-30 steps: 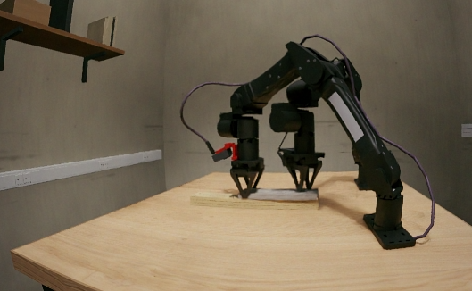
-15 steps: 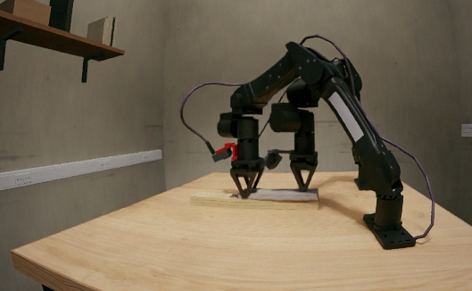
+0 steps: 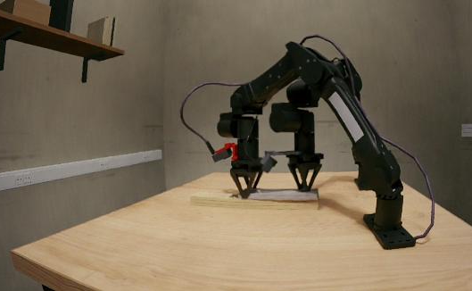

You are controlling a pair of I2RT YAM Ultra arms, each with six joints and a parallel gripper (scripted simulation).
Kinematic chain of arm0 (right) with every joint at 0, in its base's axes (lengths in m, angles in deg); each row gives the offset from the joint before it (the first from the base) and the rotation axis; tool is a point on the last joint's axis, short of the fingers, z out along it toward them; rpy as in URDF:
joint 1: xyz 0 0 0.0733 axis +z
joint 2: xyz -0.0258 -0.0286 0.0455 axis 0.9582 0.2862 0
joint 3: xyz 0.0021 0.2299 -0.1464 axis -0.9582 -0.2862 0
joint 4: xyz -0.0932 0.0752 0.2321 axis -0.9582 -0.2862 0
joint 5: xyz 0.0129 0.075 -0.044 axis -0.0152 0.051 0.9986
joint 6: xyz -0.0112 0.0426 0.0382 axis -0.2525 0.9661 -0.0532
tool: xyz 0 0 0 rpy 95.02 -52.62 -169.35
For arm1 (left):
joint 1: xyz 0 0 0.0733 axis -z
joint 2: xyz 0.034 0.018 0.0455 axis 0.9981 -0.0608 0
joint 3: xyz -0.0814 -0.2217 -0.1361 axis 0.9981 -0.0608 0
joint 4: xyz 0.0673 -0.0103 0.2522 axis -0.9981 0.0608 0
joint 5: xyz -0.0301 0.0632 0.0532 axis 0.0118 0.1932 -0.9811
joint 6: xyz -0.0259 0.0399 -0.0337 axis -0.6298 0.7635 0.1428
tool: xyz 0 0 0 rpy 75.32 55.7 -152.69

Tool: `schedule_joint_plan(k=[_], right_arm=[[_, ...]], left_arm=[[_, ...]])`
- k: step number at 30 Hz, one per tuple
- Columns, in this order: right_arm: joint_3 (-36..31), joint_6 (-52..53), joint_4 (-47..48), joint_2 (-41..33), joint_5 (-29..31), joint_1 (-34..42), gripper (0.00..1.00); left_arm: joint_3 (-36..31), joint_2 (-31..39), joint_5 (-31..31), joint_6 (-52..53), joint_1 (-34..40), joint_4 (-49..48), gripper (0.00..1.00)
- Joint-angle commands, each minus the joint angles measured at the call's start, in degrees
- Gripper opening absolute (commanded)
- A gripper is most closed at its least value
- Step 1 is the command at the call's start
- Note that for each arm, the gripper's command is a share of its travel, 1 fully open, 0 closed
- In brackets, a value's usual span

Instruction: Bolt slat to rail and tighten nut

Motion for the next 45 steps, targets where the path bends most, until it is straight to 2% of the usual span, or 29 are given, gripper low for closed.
schedule_joint_plan(k=[1, 11, 13, 14, 28, 32, 45], right_arm=[[0.8, -14.3, -0.7, -0.7, 0.7, 0.2, 0.34], [1.0, -41.7, -1.0, -0.8, 0.8, 0.2, 0.34], [1.0, -41.7, -1.0, -0.8, 0.8, 0.2, 0.34], [1.0, -48.5, -1.1, -0.7, 0.8, 0.2, 0.34], [1.1, -86.4, -1.2, -0.9, 1.0, 0.3, 0.34], [1.1, -89.9, -1.2, -0.9, 0.5, 0.1, 0.34], [1.3, -90.6, -1.4, -0.8, 0.2, -0.1, 0.34]], left_arm=[[0.3, 0.5, 0.0, 0.0, 0.0, -0.1, 0.72], [0.3, 0.5, 0.0, 0.0, 0.0, -0.1, 0.72], [0.3, 0.5, 0.0, 0.0, 0.0, -0.1, 0.72], [0.3, 0.5, 0.0, 0.0, 0.0, -0.1, 0.72], [0.3, 0.5, 0.0, 0.0, 0.0, -0.1, 0.72], [0.3, 0.5, 0.0, 0.0, 0.0, -0.1, 0.72], [0.3, 0.5, 0.0, 0.0, 0.0, -0.1, 0.72]])
